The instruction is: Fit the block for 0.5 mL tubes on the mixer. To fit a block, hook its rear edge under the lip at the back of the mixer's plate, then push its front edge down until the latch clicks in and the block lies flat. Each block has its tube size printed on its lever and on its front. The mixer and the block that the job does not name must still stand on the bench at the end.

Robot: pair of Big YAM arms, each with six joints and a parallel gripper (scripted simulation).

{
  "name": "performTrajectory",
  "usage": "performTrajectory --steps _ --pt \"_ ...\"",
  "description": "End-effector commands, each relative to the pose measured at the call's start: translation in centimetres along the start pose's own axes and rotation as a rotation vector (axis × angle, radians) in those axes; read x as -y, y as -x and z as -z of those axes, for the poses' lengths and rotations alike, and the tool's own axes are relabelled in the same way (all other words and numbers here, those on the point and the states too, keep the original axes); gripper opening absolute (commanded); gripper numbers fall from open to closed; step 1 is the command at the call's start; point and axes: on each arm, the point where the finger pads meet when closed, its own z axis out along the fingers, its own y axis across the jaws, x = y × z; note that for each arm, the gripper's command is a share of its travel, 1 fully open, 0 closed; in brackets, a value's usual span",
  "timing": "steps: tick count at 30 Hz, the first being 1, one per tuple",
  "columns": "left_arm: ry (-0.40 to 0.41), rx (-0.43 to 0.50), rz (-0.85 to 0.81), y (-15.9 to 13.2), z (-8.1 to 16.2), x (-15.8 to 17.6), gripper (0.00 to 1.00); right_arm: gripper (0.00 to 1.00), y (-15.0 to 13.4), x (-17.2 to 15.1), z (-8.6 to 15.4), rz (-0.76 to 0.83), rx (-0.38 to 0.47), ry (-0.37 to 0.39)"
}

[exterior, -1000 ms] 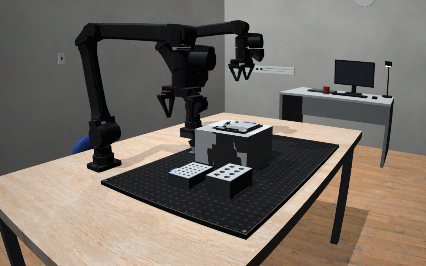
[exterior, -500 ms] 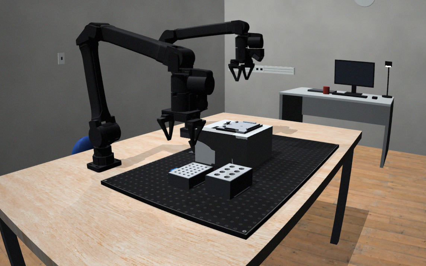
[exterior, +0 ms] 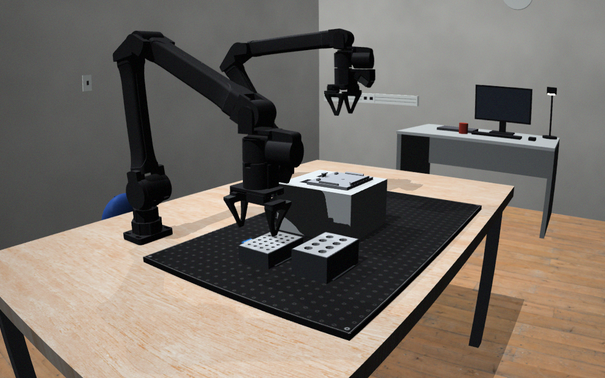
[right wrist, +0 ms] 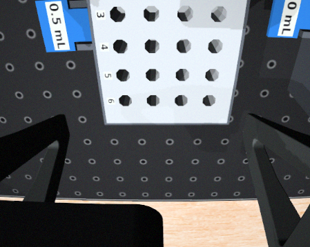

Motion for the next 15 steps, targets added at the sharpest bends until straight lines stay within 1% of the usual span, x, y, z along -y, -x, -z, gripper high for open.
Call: performTrajectory --steps 1,3,4,9,15 --pt "0.008 0.062 -0.005 1.3 2.1 0.0 1.0 1.0 0.7 1.2 -0.2 -0.011 0.006 -0.024" --pt "0.008 0.062 -0.005 1.3 2.1 0.0 1.0 1.0 0.7 1.2 -0.2 -0.011 0.006 -0.024" --pt "0.008 0.062 -0.005 1.3 2.1 0.1 1.0 1.0 0.5 1.3 0.5 -0.009 0.007 -0.038" --pt "0.008 0.062 -0.007 1.3 2.1 0.1 1.0 1.0 0.5 1.9 0.9 0.003 0.009 -0.053" --pt "0.007 0.062 -0.008 1.3 2.1 0.1 1.0 1.0 1.3 2.9 0.1 0.01 0.009 -0.056"
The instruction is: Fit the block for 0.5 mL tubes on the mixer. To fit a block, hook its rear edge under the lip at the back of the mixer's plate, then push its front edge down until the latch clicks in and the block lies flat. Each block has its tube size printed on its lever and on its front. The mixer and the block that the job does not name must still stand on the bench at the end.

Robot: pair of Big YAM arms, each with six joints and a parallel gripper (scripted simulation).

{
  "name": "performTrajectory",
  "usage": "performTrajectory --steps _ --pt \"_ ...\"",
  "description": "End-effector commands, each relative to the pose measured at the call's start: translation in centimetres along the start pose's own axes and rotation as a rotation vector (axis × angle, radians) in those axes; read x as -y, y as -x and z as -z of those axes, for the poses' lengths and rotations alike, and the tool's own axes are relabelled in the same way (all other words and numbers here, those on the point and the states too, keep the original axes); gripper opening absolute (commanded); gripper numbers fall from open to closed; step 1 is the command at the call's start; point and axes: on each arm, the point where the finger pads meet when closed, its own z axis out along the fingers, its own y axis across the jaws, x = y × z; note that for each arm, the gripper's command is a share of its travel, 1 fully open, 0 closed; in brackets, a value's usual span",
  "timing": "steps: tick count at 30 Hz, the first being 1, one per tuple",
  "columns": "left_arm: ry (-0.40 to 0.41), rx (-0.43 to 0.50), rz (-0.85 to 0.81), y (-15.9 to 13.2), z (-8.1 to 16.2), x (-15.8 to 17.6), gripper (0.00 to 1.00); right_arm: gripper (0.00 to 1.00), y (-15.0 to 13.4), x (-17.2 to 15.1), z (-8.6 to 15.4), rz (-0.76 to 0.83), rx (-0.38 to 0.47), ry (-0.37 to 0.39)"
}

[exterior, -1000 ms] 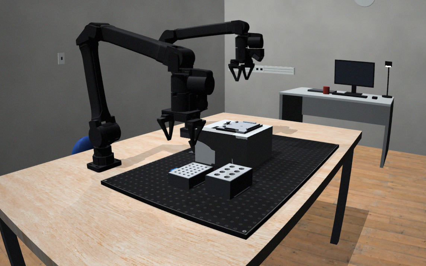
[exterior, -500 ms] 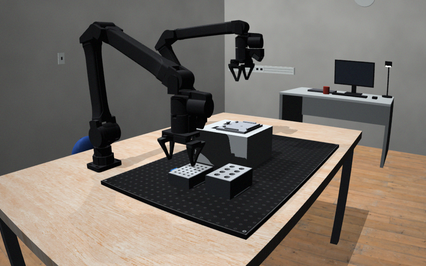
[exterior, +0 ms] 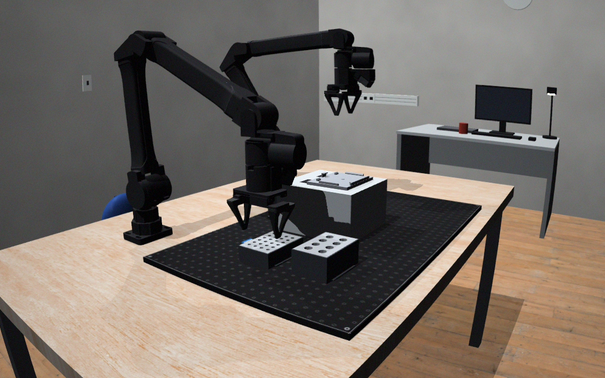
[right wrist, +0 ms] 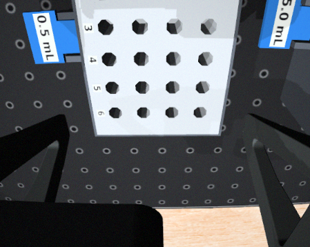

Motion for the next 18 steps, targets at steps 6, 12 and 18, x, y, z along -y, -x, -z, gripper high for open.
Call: performTrajectory --steps 6,12,18 --pt "0.007 0.062 -0.009 1.3 2.1 0.1 1.0 1.0 0.2 2.4 0.3 -0.015 0.008 -0.043" --pt "0.007 0.062 -0.01 1.3 2.1 0.2 1.0 1.0 -0.1 1.3 -1.5 -0.012 0.004 -0.019" --pt "0.006 0.062 -0.012 1.3 2.1 0.2 1.0 1.0 -0.1 -0.2 -2.3 -0.007 -0.002 0.029"
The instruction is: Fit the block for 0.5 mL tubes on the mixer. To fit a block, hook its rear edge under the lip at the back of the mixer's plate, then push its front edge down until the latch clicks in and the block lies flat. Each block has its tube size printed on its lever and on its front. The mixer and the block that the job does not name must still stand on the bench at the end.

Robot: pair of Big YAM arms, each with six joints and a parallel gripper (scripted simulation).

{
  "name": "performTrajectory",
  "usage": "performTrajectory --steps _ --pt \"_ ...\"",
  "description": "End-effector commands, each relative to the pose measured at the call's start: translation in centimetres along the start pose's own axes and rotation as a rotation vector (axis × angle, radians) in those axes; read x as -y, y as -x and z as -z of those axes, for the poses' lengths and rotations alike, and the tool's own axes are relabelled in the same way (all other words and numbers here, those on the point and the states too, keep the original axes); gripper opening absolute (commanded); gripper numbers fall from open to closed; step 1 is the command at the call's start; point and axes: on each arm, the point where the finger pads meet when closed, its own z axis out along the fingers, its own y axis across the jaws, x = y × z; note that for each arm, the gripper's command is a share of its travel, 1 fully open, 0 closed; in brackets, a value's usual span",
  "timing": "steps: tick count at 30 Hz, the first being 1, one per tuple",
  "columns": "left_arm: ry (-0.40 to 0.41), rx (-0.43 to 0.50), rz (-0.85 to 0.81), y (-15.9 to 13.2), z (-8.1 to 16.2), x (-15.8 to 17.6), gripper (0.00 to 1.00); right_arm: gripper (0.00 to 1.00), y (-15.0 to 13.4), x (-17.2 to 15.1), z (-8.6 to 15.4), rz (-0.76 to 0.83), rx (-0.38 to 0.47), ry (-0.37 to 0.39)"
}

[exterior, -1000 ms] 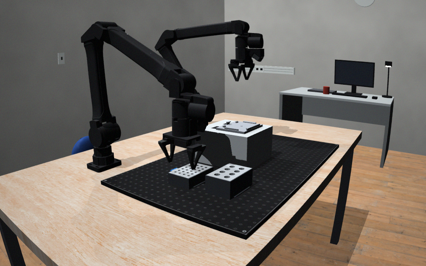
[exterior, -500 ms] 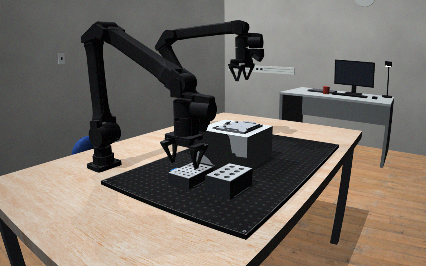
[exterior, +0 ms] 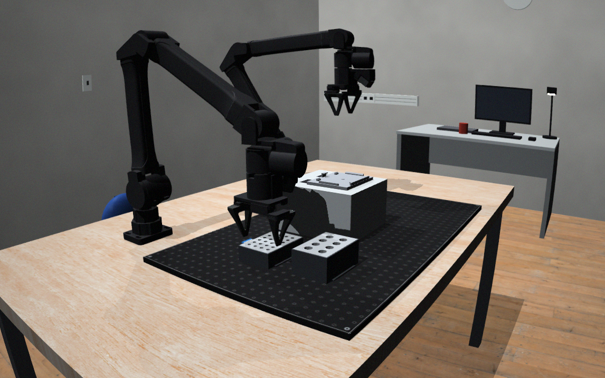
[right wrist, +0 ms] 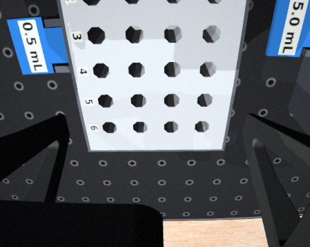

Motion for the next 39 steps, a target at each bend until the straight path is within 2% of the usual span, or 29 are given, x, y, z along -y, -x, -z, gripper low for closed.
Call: performTrajectory --steps 1,17,28,34,39 --pt "0.006 0.062 -0.012 1.2 2.1 0.2 1.0 1.0 0.1 -0.2 -0.4 0.004 -0.001 0.023" --pt "0.006 0.063 -0.013 1.2 2.1 0.2 1.0 1.0 0.6 2.4 2.0 -0.001 0.011 -0.068" --pt "0.006 0.063 -0.014 1.2 2.1 0.2 1.0 1.0 0.5 1.7 1.1 0.0 0.003 -0.02" --pt "0.006 0.063 -0.014 1.1 2.1 0.2 1.0 1.0 0.5 1.2 0.0 0.0 0.003 -0.015" --pt "0.006 0.063 -0.014 1.1 2.1 0.2 1.0 1.0 0.4 0.8 0.1 0.0 0.003 -0.019"
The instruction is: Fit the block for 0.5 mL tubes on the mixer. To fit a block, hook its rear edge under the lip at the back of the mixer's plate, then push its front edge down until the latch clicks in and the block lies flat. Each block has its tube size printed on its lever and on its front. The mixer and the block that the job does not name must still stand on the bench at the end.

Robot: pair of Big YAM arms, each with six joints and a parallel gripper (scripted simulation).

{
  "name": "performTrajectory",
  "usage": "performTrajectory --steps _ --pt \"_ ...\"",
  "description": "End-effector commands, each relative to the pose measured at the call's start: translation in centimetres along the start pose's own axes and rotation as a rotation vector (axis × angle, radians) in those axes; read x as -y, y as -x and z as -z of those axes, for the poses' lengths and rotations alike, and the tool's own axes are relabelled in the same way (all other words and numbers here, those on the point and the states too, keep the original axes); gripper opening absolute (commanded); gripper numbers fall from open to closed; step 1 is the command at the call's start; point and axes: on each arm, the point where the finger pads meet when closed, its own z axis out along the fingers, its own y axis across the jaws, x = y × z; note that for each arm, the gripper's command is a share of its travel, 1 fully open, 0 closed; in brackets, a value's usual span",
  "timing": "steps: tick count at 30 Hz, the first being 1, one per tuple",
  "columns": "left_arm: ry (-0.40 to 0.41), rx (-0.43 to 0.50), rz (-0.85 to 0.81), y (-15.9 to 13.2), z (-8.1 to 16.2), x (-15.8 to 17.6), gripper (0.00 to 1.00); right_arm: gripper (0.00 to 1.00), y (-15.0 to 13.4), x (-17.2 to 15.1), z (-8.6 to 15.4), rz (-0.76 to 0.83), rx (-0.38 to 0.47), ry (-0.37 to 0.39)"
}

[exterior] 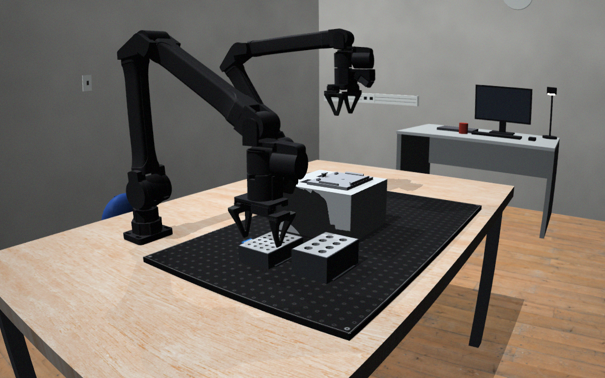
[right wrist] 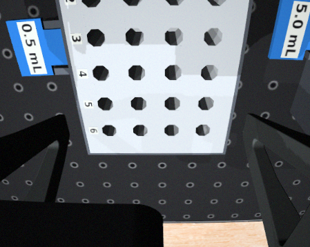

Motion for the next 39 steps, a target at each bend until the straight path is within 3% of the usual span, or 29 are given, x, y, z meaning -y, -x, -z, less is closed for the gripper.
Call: performTrajectory --steps 1,39 --pt "0.006 0.063 -0.014 1.1 2.1 0.2 1.0 1.0 0.4 0.7 0.3 -0.001 0.004 -0.028" --pt "0.006 0.062 -0.015 1.0 2.1 0.2 1.0 1.0 0.2 0.1 -2.3 0.0 -0.001 0.002"
